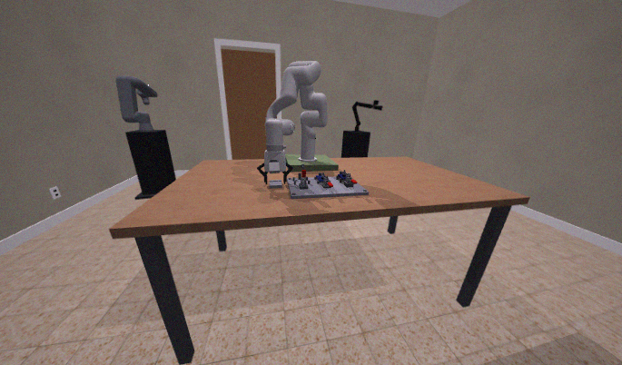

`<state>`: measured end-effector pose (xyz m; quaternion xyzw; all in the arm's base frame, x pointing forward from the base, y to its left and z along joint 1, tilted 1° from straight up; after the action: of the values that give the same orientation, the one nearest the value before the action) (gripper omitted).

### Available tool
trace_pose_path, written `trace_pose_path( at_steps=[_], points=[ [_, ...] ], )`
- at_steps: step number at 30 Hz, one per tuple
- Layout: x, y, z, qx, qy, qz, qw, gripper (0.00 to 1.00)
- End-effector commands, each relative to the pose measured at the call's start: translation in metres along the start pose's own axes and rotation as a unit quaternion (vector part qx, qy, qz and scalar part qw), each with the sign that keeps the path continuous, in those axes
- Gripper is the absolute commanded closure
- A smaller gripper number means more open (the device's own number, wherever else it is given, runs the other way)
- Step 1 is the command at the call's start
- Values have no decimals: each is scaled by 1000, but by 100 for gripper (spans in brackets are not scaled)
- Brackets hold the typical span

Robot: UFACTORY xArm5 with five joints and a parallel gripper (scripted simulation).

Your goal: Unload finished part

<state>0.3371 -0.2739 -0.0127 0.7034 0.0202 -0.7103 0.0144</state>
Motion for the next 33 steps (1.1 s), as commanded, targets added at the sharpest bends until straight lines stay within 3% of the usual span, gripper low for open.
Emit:
trace_pose_path(
  at_steps=[1,33],
  points=[
    [-1,1,-1,0,1,1,1000,5],
    [-4,1,-1,0,1,1,1000,5]
  ],
)
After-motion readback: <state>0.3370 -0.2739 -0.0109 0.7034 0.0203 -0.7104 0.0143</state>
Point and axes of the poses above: the point where the finger pads meet when closed, its own x axis out along the fingers, its own y axis across the jaws, z = x × y, the point moved 1 cm from there along -x, back along the fingers, and after that the axes turned 11 degrees about -x, right-handed, at the moved point
